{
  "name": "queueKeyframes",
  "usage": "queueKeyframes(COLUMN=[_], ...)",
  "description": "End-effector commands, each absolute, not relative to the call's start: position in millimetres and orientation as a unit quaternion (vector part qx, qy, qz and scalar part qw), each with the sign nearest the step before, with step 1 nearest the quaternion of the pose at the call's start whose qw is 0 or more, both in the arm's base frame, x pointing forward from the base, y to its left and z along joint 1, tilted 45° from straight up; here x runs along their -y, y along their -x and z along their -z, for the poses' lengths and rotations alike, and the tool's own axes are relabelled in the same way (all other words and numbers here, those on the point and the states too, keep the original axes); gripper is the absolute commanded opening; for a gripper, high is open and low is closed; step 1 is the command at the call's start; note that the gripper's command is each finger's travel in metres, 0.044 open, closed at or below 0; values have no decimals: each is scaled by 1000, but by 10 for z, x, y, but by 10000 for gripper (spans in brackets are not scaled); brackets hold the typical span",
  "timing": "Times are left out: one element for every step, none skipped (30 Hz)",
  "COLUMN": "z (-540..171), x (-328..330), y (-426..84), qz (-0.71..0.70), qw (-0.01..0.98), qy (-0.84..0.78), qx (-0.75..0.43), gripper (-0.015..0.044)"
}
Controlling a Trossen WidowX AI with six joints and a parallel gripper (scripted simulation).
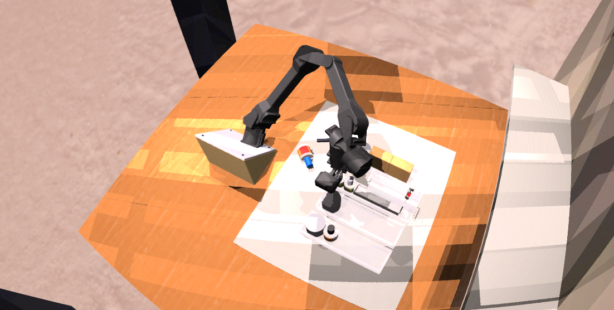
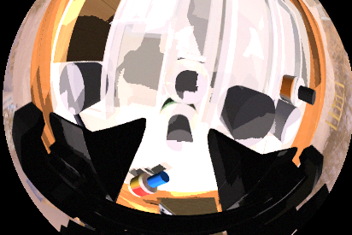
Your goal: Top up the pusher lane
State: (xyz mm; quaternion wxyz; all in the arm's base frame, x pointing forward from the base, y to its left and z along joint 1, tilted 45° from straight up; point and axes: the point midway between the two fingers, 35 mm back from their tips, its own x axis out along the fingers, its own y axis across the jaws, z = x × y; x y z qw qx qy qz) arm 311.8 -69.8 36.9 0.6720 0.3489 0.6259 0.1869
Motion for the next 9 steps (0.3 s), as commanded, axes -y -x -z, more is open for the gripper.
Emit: queueKeyframes(z=[-380,-382,-384,-386,-388,-389,-390,-391,-392], x=[687,681,675,669,662,655,648,640,632], y=[-2999,-2964,-2930,-2895,-2861,-2826,-2791,-2757,-2722], qz=[-187,-187,-187,-187,-187,-187,-187,-187,-187], qw=[671,671,671,671,671,671,671,671,671], qy=[-348,-348,-348,-348,-348,-348,-348,-348,-348], qx=[-628,-628,-628,-628,-628,-628,-628,-628,-628], gripper=[280,280,280,280,280,280,280,280,280])
